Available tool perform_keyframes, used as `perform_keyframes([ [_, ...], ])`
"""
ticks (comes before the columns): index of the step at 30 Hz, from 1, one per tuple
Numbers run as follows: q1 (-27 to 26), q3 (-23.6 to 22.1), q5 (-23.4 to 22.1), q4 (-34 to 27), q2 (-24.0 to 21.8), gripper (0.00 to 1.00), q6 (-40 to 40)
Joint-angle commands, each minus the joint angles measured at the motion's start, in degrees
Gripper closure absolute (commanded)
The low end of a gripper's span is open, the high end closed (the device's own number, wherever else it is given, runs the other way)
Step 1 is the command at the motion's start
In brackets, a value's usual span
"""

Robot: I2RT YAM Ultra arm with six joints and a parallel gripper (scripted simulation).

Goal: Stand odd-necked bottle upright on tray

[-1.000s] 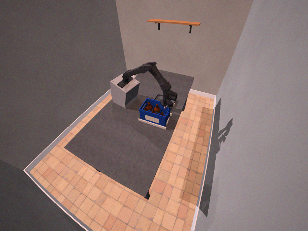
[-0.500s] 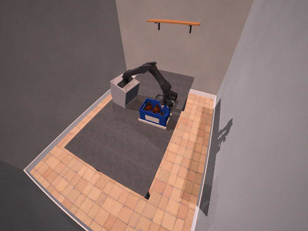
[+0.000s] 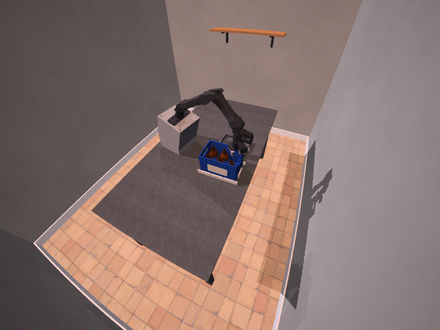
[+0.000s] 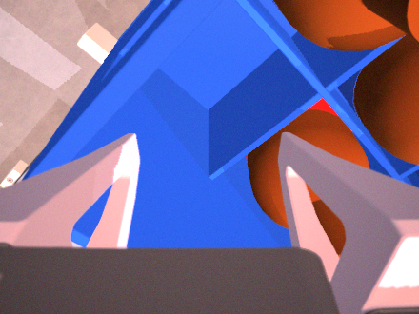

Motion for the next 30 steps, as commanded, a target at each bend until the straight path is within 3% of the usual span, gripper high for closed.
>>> perform_keyframes([
  [1,-0.18,1.40,0.43,1.08,-0.59,0.39,-0.19],
  [18,-0.12,1.23,0.44,-1.61,-2.96,0.39,-0.15],
  [30,0.05,1.98,0.46,-6.29,-7.14,0.39,-0.04],
])
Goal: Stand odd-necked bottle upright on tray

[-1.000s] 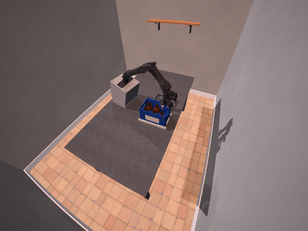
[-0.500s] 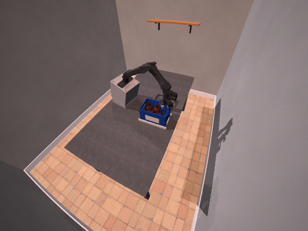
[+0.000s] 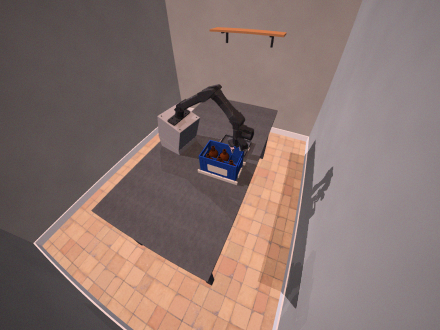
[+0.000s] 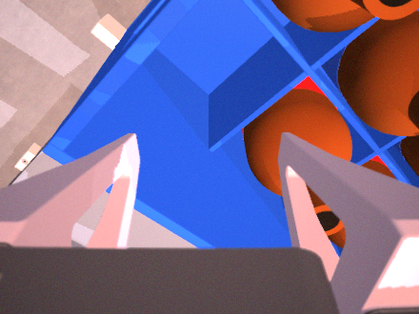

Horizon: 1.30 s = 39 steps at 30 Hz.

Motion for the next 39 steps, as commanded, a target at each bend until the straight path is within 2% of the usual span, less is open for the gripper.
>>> perform_keyframes([
  [1,0.07,2.10,0.47,-3.04,-3.57,0.39,-0.03],
  [16,0.22,3.80,0.49,-7.72,-6.52,0.39,0.07],
  [33,0.23,4.01,0.49,-8.11,-6.67,0.39,0.08],
  [34,0.23,4.01,0.49,-8.11,-6.67,1.00,0.08],
  [39,0.23,4.01,0.49,-8.11,-6.67,1.00,0.08],
])
